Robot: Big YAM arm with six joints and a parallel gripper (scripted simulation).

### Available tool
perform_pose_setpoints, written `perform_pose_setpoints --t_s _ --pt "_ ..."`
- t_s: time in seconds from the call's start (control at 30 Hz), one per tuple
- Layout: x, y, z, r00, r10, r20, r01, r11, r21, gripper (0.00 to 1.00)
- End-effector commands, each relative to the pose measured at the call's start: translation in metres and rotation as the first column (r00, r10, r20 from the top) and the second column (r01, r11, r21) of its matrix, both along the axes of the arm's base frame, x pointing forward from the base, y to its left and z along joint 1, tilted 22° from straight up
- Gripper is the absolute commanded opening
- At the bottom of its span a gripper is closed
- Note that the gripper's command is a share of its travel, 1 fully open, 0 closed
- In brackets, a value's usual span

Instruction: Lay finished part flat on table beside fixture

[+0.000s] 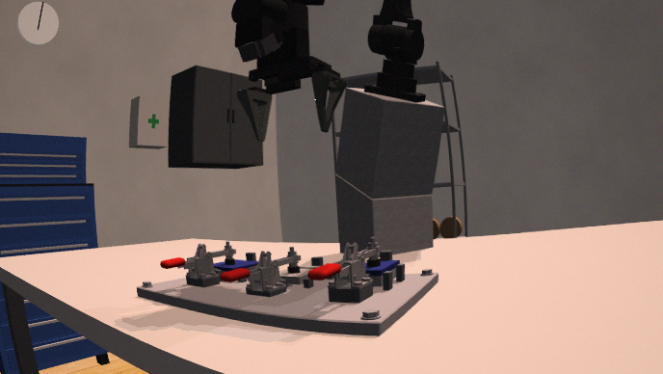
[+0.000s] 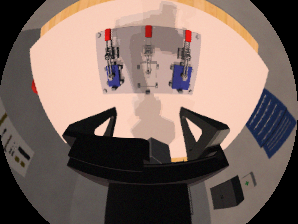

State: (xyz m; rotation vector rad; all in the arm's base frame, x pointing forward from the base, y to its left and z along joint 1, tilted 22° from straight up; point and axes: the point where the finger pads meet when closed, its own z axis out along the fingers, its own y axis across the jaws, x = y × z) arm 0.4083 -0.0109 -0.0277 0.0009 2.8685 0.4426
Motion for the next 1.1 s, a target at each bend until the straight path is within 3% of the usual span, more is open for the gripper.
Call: perform_pose_setpoints --t_s 0.0,0.23,0.27,1.07 --pt "0.0132 -0.0024 0.009 0.999 -0.024 0.025 0.024 1.0 0.001 1.0" --pt "0.0129 -0.0023 0.0085 0.999 -0.025 0.024 0.025 1.0 0.001 1.0" --pt "0.0127 -0.0023 0.0082 0.999 -0.025 0.023 0.025 1.0 0.001 0.0" --pt "0.0088 -0.0015 0.0026 1.0 -0.019 0.013 0.019 1.0 0.002 0.0"
